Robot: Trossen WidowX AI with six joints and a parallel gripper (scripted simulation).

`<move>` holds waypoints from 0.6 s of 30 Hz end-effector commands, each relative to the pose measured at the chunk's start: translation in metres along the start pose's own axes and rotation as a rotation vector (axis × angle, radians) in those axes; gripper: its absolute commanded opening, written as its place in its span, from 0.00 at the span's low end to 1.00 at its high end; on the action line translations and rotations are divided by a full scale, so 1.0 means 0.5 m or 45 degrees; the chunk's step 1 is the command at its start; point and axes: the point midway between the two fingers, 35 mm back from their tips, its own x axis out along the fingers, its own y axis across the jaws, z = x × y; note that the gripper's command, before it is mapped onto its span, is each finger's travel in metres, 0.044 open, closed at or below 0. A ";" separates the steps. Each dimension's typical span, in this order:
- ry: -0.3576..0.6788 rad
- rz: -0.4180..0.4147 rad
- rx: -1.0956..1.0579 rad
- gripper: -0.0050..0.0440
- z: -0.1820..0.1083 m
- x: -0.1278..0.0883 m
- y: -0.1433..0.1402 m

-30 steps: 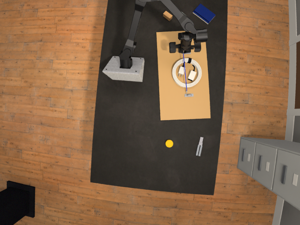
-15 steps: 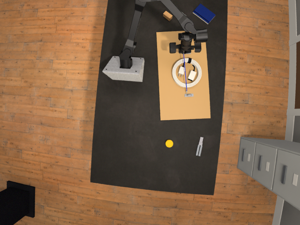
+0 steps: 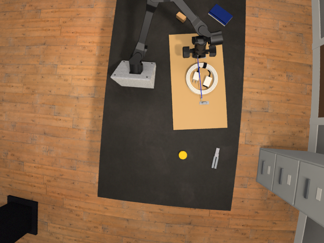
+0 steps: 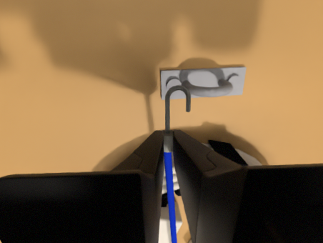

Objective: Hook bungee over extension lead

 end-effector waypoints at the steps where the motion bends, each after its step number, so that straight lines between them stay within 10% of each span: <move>1: -0.038 -0.003 -0.037 0.00 0.031 0.012 -0.001; 18: -0.042 -0.004 -0.068 0.00 0.057 0.053 0.007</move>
